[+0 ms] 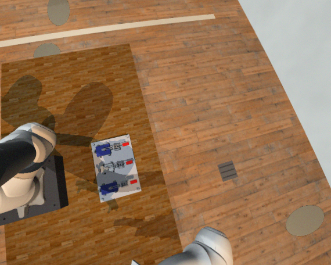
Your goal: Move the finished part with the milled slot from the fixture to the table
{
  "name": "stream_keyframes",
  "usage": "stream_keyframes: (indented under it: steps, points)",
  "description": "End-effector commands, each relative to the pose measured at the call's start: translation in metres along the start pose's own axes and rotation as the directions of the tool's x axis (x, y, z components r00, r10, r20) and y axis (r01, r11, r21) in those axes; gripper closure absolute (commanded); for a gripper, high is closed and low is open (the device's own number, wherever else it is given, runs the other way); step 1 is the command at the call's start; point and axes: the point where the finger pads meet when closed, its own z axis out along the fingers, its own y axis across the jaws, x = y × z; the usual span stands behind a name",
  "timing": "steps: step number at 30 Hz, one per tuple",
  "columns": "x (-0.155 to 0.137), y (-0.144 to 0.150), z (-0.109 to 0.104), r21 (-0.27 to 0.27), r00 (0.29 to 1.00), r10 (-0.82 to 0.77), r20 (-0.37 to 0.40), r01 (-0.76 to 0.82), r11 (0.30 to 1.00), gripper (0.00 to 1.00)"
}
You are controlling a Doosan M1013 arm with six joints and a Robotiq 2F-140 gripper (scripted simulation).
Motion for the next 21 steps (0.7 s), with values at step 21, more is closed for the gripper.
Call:
stream_keyframes:
  steps: [21]
  points:
    - [0.0034,0.0004,-0.0016,-0.008,1.0,0.013,0.003,-0.013,1.0,0.0]
